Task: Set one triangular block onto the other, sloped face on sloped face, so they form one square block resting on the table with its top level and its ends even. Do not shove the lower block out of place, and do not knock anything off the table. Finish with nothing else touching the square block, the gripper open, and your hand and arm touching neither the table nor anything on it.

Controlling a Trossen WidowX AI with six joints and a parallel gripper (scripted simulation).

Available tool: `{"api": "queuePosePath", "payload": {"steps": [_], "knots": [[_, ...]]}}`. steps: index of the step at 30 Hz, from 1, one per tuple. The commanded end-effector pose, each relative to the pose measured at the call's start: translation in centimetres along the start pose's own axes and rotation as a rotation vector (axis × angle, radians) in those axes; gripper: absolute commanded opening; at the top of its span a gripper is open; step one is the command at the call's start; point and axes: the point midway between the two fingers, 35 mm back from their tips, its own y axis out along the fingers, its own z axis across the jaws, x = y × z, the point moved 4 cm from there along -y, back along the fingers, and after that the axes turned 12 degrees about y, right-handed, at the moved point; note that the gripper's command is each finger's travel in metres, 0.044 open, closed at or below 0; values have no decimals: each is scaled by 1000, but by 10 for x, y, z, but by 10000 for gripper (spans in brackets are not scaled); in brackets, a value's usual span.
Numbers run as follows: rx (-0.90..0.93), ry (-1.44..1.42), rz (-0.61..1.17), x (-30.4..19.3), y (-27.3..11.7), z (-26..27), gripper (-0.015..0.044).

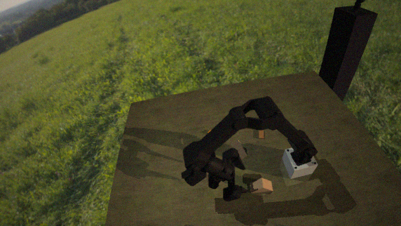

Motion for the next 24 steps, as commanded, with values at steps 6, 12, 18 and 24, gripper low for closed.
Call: {"api": "queuePosePath", "payload": {"steps": [6,12,18,24], "knots": [[-12,-10,56,3,54,4,440],[-23,-14,85,-2,94,2,440],[-25,-14,89,-3,99,1,440],[-25,-14,89,-3,99,0,440]]}}
